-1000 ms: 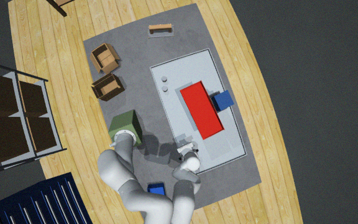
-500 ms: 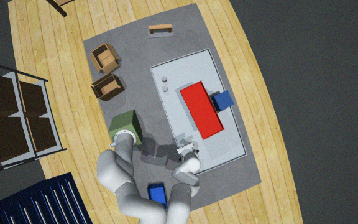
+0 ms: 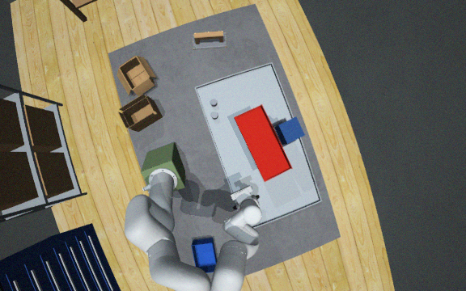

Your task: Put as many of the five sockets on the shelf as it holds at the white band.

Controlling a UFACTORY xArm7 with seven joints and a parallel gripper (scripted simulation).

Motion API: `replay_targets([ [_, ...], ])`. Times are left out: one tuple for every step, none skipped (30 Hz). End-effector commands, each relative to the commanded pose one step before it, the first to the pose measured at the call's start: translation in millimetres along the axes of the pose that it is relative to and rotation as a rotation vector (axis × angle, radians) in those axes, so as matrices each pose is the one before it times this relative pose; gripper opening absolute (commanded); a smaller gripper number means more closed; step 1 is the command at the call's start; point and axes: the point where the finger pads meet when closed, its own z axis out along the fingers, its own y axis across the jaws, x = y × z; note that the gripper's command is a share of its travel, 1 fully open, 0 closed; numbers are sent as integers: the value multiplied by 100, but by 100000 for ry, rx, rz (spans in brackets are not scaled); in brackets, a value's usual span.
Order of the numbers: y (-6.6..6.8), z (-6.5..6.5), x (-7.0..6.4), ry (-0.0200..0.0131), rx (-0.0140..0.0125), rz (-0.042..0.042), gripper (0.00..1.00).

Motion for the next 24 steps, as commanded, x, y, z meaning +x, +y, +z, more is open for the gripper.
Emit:
replay_targets([
  [123,-135,-15,-20,-274,-34,0],
  [1,-117,-1,-3,-1,1,0],
  [0,-192,0,1,0,0,0],
  [0,-264,0,0,0,0,0],
  [-1,-322,1,3,1,-1,0],
  [1,-361,-1,-3,-1,1,0],
  [0,-373,0,1,0,0,0],
  [-1,-359,1,3,1,-1,0],
  [1,-322,-1,-2,-1,1,0],
  [0,-264,0,0,0,0,0],
  [0,-192,0,0,0,0,0],
  [-1,-116,1,2,1,-1,0],
  [-1,-50,0,1,0,-1,0],
  [0,0,0,0,0,0,0],
  [0,0,0,0,0,0,0],
  [0,-8,0,0,0,0,0],
  [0,0,0,0,0,0,0],
  [0,0,0,0,0,0,0],
  [0,0,0,0,0,0,0],
  [0,0,0,0,0,0,0],
  [0,0,0,0,0,0,0],
  [0,0,0,0,0,0,0],
  [0,0,0,0,0,0,0],
  [0,0,0,0,0,0,0],
])
